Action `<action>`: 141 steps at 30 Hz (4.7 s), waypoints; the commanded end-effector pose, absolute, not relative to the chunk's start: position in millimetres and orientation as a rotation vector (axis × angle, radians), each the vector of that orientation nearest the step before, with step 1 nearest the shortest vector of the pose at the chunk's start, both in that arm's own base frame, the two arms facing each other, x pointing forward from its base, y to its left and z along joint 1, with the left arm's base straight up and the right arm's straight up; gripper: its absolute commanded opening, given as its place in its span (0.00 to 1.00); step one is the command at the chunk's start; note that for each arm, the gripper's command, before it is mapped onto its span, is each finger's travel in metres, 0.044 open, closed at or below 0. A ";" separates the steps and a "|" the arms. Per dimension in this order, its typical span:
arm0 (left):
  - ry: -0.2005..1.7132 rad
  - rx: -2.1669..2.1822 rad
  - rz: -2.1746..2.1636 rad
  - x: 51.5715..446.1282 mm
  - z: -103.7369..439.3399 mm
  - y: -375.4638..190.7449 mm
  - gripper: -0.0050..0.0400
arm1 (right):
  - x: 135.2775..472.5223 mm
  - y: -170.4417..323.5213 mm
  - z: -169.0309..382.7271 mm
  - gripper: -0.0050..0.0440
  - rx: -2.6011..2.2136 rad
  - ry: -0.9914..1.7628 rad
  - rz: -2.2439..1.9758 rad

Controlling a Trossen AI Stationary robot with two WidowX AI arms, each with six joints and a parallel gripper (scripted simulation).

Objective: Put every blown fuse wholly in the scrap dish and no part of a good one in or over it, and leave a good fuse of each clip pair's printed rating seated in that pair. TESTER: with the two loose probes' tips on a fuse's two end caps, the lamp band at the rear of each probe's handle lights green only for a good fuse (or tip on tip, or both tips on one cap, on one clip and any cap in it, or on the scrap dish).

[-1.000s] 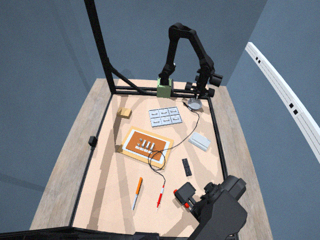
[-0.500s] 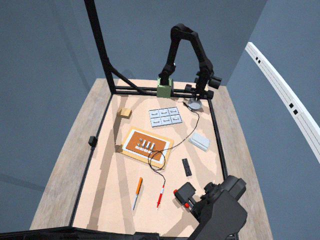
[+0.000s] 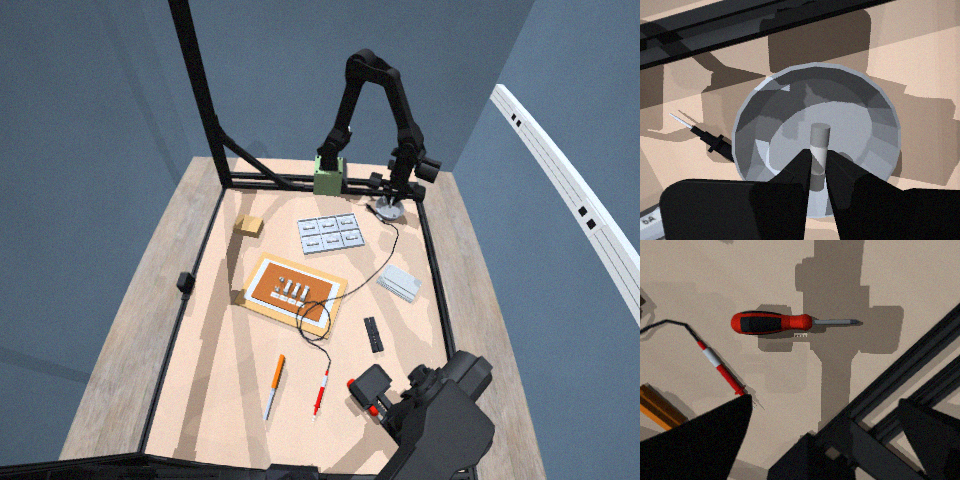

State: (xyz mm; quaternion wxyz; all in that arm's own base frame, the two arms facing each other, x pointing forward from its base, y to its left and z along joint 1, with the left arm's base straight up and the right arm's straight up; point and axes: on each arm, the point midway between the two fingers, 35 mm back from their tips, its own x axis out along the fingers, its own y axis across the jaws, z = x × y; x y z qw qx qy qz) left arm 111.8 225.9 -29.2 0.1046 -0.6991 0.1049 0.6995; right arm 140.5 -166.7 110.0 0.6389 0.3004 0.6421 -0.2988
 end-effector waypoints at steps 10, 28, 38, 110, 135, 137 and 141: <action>0.310 -2.063 2.063 110.9 -46.8 225.6 0.00 | 142.7 -170.4 116.4 0.92 0.674 1.443 -0.687; 0.291 -2.060 2.050 113.4 -48.6 229.8 0.40 | 142.7 -170.4 116.4 0.92 0.674 1.443 -0.687; 0.291 -2.060 2.050 113.4 -48.6 229.8 0.40 | 142.7 -170.4 116.4 0.92 0.674 1.443 -0.687; 0.755 -1.718 1.712 134.8 18.9 192.1 0.40 | 142.7 -170.4 116.4 0.92 0.674 1.443 -0.687; 1.032 -1.428 1.426 151.5 17.6 165.3 0.40 | 142.7 -170.4 116.4 0.92 0.674 1.443 -0.687; 1.055 -1.399 1.397 153.1 17.4 162.8 0.40 | 142.7 -170.4 116.4 0.92 0.674 1.443 -0.687; 1.099 -1.342 1.340 156.3 17.2 157.7 0.40 | 142.7 -170.4 116.4 0.92 0.674 1.443 -0.687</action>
